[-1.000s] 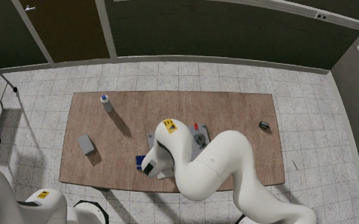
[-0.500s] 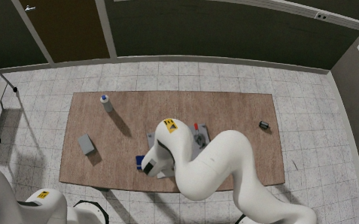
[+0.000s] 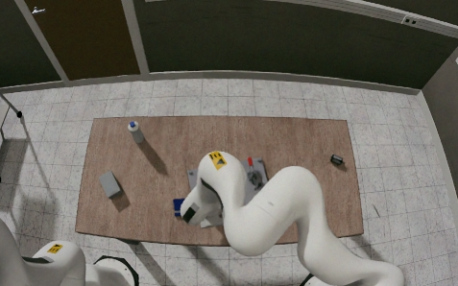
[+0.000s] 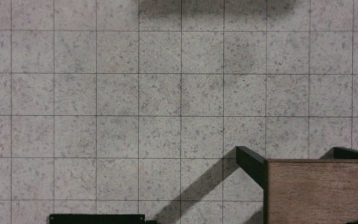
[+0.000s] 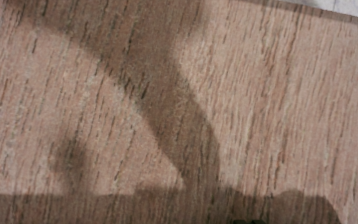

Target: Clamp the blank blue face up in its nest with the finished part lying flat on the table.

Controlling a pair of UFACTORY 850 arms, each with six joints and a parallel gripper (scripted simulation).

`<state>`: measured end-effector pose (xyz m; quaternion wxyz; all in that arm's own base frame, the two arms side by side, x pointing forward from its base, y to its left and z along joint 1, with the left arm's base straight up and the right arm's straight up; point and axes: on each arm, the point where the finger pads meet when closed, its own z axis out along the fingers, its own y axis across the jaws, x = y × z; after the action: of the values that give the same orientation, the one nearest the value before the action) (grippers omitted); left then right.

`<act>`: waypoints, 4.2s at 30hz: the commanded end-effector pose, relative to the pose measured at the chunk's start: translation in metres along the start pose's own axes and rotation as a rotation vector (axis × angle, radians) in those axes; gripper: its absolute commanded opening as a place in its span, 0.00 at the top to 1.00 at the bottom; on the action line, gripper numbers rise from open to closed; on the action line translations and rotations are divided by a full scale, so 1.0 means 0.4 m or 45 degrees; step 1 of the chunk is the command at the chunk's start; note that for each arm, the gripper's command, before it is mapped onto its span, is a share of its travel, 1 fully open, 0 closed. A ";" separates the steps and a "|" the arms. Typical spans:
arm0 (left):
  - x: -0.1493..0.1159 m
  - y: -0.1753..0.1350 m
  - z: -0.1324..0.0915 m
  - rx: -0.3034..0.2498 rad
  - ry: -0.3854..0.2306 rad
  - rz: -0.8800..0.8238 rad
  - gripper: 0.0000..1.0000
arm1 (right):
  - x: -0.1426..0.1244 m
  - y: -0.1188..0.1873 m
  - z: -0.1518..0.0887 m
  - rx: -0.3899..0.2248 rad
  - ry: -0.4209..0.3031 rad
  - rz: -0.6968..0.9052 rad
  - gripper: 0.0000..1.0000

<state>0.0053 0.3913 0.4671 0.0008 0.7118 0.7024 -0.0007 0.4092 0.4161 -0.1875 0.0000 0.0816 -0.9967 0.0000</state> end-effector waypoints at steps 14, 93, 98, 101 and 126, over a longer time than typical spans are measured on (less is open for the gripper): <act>0.001 0.000 -0.002 0.000 0.003 0.000 0.00 | -0.012 0.002 -0.002 -0.001 -0.002 0.000 1.00; 0.001 0.000 -0.002 0.000 0.003 0.000 0.00 | -0.036 0.002 -0.002 -0.001 -0.002 0.000 1.00; 0.001 0.000 -0.002 0.000 0.003 0.000 0.00 | -0.038 0.002 -0.002 -0.001 -0.002 0.000 1.00; 0.001 0.000 -0.002 0.000 0.003 0.000 0.00 | -0.039 0.002 -0.002 -0.002 -0.002 0.000 1.00; 0.001 0.000 -0.002 0.000 0.003 0.000 0.00 | -0.019 0.002 -0.002 -0.002 -0.003 0.000 1.00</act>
<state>0.0053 0.3913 0.4671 0.0008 0.7118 0.7024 -0.0007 0.4211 0.4192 -0.1867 -0.0024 0.0812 -0.9967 -0.0021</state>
